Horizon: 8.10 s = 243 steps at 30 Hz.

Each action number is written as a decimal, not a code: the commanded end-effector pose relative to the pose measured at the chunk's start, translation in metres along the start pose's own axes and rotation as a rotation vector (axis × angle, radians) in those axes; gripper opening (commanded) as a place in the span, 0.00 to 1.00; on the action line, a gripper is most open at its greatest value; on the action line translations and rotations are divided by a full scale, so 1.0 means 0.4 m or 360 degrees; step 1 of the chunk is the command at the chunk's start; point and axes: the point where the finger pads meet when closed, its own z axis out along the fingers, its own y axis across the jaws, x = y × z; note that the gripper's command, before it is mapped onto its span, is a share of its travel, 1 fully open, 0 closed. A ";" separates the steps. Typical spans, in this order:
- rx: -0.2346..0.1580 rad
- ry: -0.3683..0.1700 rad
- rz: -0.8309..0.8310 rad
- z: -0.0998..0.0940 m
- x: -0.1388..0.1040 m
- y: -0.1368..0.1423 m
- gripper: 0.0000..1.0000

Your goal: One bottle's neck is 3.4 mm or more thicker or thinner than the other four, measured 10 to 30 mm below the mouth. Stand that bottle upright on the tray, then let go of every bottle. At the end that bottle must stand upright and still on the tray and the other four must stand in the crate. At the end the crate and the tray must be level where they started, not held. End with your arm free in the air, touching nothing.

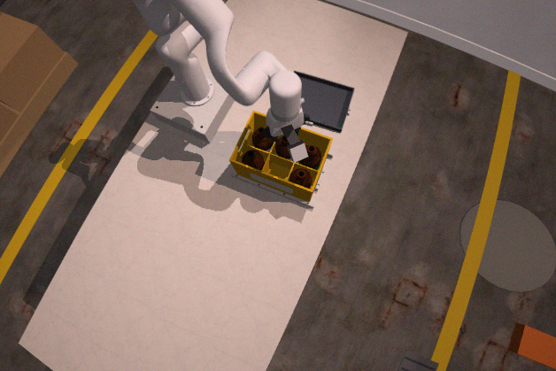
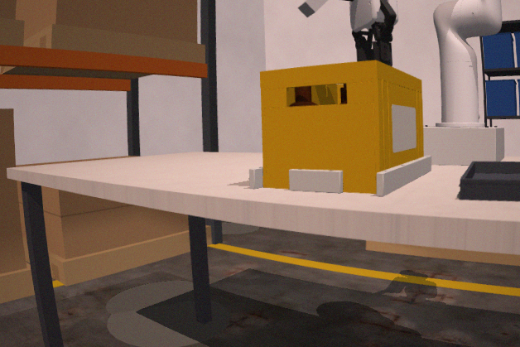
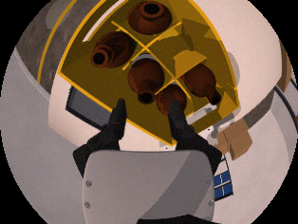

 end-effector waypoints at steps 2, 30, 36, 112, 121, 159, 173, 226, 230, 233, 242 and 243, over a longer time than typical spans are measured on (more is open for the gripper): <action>0.0003 0.0005 0.0000 -0.001 0.003 -0.002 0.65; 0.0003 0.0005 0.0000 0.000 0.003 -0.002 0.65; 0.0003 0.0005 0.0000 0.000 0.003 -0.002 0.65; 0.0003 0.0005 0.0000 0.002 0.003 -0.002 0.65; 0.0003 0.0005 0.0000 0.009 0.003 -0.002 0.65; 0.0003 0.0005 0.0000 0.096 0.002 -0.003 0.65; 0.0003 0.0005 0.0000 0.102 0.002 -0.003 0.65; 0.0003 0.0005 0.0000 0.102 0.002 -0.003 0.00; 0.0003 0.0005 0.0000 0.102 0.002 -0.003 0.65; 0.0003 0.0005 0.0000 0.102 0.002 -0.003 0.65; 0.0003 0.0005 0.0000 0.102 0.002 -0.003 0.65; 0.0003 0.0005 0.0000 0.102 0.002 -0.003 0.65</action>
